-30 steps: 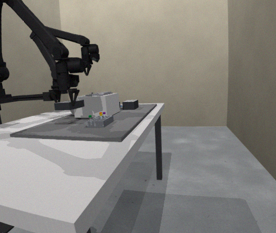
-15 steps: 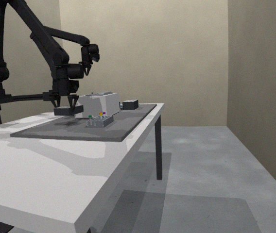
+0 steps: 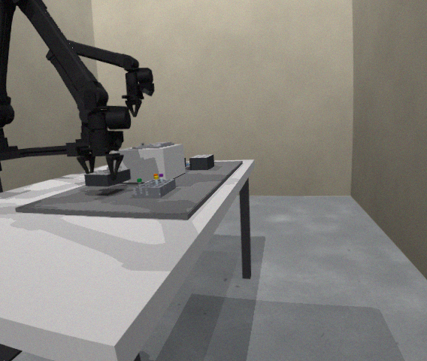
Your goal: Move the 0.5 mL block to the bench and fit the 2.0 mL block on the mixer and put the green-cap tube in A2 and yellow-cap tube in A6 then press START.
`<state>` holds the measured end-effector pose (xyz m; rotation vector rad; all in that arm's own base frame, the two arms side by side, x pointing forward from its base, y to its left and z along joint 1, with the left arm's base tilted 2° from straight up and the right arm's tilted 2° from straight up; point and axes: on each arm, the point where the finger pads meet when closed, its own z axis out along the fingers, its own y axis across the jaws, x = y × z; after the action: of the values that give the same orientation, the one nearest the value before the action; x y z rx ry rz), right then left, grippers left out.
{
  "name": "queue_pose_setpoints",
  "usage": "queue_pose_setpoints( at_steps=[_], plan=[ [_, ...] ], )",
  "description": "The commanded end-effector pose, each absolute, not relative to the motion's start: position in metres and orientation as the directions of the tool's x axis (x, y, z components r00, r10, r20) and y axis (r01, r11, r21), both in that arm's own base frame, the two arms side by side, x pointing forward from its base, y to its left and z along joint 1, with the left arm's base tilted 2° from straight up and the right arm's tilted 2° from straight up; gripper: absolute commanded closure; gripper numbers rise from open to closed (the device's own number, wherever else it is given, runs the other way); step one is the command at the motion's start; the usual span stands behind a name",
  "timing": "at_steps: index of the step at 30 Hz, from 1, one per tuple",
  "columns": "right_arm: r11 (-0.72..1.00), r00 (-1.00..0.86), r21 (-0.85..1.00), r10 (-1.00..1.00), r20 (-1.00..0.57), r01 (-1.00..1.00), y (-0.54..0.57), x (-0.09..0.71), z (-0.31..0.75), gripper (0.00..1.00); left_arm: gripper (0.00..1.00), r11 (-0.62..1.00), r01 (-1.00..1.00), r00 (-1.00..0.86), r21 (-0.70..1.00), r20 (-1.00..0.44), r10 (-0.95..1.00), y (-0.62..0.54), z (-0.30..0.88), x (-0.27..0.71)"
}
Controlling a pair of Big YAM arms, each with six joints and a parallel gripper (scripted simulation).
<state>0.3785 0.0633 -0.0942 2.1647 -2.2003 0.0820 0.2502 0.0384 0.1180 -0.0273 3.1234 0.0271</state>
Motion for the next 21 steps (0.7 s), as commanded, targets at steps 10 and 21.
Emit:
queue_pose_setpoints(
  at_steps=[10, 21],
  plan=[
    [-0.006, 0.004, -0.032, -0.998, 0.067, -0.999, 0.068, 0.389, -0.108, 1.00, 1.00, 1.000, -0.010, -0.998, 0.023, -0.061, -0.009, 0.040, 0.134, 0.265],
    [0.015, -0.019, -0.077, -0.999, 0.049, -0.997, 0.067, 0.408, -0.110, 1.00, 1.00, 1.000, -0.009, -1.000, 0.018, -0.027, -0.009, 0.038, 0.122, 0.253]
  ],
)
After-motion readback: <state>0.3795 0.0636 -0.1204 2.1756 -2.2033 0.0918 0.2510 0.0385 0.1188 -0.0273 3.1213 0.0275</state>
